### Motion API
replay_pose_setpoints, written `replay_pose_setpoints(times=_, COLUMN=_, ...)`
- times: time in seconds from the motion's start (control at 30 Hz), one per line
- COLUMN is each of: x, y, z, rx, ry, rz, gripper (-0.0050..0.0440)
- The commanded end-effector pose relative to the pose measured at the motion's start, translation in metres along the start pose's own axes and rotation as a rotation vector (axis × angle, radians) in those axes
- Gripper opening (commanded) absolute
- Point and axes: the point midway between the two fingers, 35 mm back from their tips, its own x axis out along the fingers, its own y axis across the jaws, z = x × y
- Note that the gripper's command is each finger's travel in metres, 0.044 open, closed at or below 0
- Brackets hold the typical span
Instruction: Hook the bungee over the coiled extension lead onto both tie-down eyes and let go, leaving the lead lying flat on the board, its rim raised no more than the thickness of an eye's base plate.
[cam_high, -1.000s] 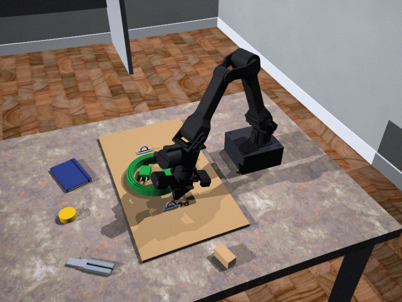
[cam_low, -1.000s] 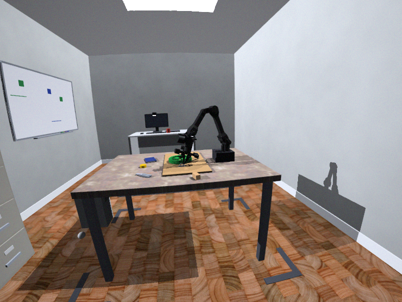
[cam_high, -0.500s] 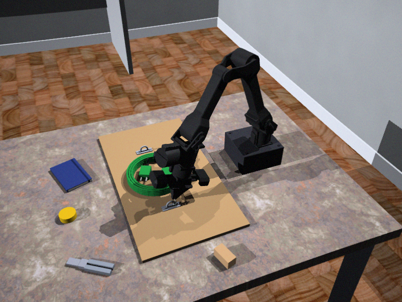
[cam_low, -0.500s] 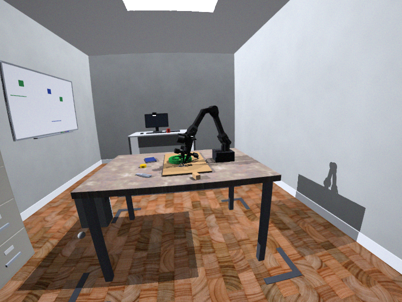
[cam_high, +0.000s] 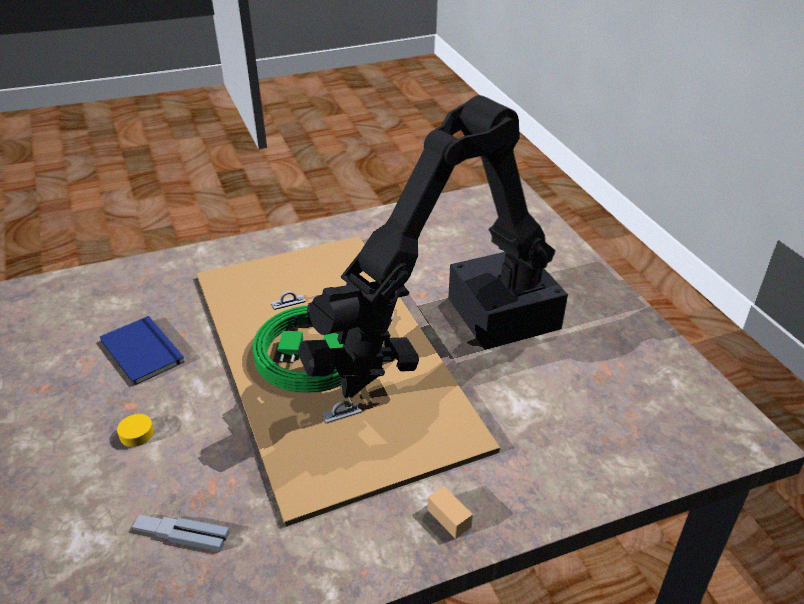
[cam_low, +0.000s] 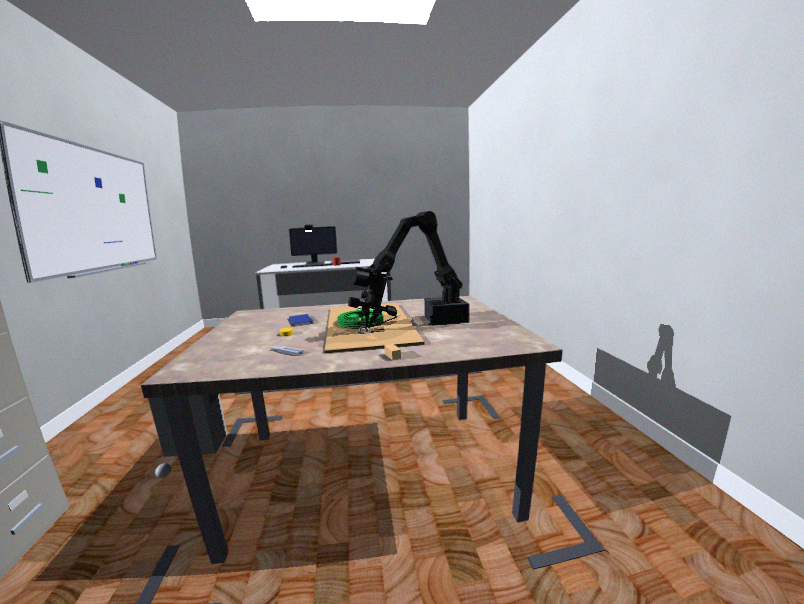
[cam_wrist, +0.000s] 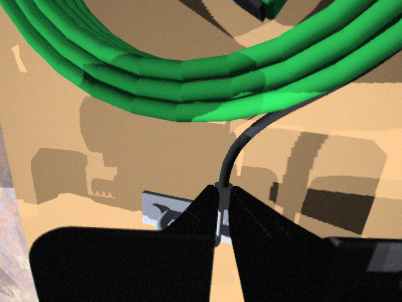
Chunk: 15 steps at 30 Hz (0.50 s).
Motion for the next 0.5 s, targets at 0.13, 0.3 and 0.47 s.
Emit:
replay_pose_setpoints(times=0.13, x=-0.0051, y=0.0074, z=-0.0023, rx=0.001, ry=0.008, rz=0.028, gripper=-0.0050)
replay_pose_setpoints(times=0.3, x=-0.0030, y=0.0064, z=-0.0019, rx=0.001, ry=0.009, rz=0.028, gripper=-0.0050)
replay_pose_setpoints(times=0.47, x=0.0005, y=0.0044, z=-0.0010, rx=0.006, ry=0.007, rz=0.028, gripper=-0.0050)
